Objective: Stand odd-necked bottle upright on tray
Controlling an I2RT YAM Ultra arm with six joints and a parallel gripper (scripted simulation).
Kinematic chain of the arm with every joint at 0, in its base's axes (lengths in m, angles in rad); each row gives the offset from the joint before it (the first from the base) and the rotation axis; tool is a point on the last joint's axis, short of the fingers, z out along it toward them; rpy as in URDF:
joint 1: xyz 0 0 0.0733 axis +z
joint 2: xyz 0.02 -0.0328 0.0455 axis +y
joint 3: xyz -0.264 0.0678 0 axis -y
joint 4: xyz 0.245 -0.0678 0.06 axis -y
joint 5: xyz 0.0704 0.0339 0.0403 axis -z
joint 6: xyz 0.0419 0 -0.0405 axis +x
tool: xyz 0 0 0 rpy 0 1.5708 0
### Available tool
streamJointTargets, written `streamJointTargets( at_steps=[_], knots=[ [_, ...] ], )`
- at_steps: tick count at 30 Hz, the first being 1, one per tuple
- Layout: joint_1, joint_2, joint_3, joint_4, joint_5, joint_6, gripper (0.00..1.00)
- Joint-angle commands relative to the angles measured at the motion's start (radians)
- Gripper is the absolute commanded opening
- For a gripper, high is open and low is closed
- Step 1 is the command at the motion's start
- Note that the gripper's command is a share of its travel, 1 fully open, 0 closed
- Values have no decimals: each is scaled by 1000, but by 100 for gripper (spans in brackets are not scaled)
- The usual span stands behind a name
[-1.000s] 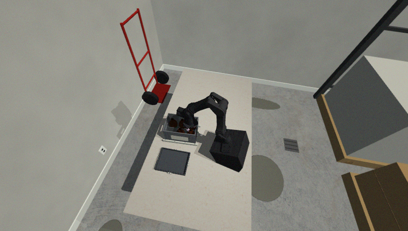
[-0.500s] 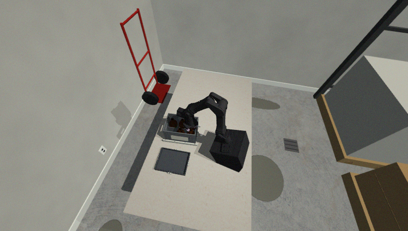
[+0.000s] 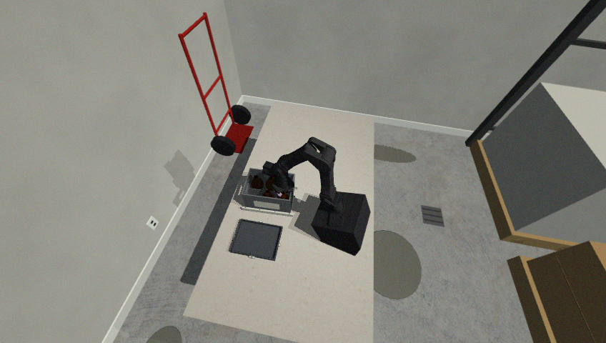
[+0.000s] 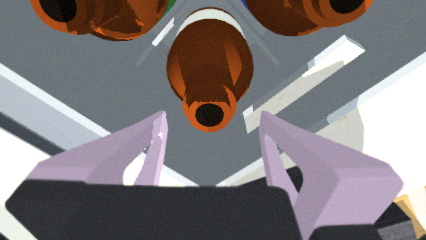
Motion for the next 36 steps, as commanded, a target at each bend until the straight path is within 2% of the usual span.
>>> streamJointTargets(
  at_steps=[1, 2, 5, 12, 18, 19, 26, 36],
  knots=[
    [-3, 4, -16, 30, 5, -2, 61],
    [-3, -7, 21, 35, 6, -2, 61],
    [-3, 21, -25, 50, 5, -2, 61],
    [-4, 42, -37, 84, 5, -2, 61],
    [-4, 40, -42, 100, 5, -3, 61],
    [-4, 42, -6, 104, 5, -3, 61],
    [-4, 56, -44, 118, 5, -3, 61],
    [-4, 50, -36, 116, 5, -3, 61]
  ],
)
